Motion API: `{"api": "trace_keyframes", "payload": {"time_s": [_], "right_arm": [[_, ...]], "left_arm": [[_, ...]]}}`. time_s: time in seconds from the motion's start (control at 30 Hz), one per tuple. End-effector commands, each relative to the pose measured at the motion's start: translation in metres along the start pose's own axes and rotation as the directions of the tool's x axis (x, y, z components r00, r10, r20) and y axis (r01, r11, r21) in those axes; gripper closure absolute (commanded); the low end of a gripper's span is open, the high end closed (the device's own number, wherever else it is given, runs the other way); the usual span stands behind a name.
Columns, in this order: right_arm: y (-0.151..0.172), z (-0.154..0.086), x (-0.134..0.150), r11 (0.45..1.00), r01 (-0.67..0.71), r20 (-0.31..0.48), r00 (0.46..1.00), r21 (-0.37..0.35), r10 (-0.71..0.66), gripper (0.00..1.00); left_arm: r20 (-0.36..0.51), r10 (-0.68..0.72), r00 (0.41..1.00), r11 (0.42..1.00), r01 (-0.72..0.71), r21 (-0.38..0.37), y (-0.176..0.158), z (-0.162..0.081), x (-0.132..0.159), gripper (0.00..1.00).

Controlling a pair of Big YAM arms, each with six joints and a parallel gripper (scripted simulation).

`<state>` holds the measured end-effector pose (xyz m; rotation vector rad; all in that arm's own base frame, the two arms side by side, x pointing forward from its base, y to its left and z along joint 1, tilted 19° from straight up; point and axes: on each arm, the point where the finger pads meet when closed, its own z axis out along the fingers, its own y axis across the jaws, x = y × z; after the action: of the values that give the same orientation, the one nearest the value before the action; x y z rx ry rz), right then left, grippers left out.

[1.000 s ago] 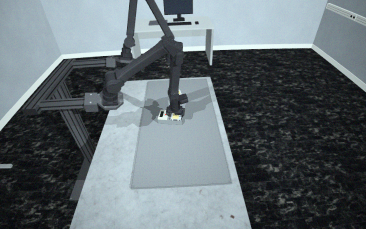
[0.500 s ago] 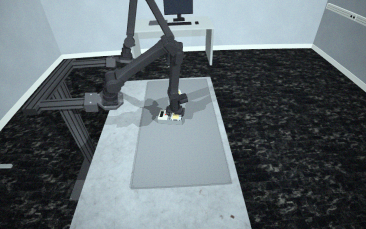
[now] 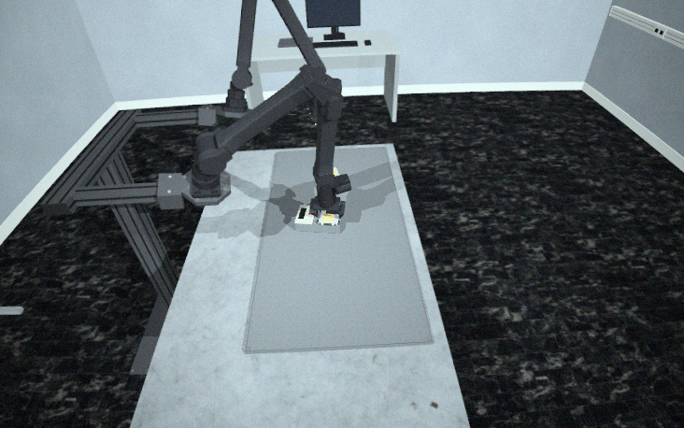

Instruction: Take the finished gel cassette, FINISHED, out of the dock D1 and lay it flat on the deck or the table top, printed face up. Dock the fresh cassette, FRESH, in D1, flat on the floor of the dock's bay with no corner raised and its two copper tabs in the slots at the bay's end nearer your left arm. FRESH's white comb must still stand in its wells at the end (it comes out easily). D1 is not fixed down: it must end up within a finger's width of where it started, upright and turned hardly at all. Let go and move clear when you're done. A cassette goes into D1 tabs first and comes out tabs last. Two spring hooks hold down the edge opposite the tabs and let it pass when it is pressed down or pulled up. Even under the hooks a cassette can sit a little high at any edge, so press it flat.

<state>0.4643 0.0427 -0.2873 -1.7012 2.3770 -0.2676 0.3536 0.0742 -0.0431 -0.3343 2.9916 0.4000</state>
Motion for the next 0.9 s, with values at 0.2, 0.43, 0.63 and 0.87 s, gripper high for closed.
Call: {"api": "trace_keyframes", "payload": {"time_s": [0.2,0.43,0.63,0.87], "right_arm": [[-0.0015,-0.0058,-0.0027,1.0,0.002,0.002,1.0,0.001,-0.002,0.02],[-0.0007,-0.0084,-0.0027,1.0,0.002,0.0,1.0,-0.001,-0.002,0.02],[-0.0003,-0.0098,-0.0027,1.0,0.002,0.0,1.0,-0.001,-0.002,0.02],[-0.0003,-0.0098,-0.0027,1.0,0.002,0.0,1.0,-0.001,-0.002,0.02]], "left_arm": [[0.035,-0.004,0.999,1.0,0.004,0.008,0.0021,-0.0128,-0.0158,0.0],[0.035,-0.004,0.999,1.0,0.004,0.008,0.0021,-0.0128,-0.0158,0.0],[0.035,-0.004,0.999,1.0,0.004,0.008,0.0021,-0.0128,-0.0158,0.0],[0.035,-0.004,0.999,1.0,0.004,0.008,0.0021,-0.0128,-0.0158,0.0]]}}
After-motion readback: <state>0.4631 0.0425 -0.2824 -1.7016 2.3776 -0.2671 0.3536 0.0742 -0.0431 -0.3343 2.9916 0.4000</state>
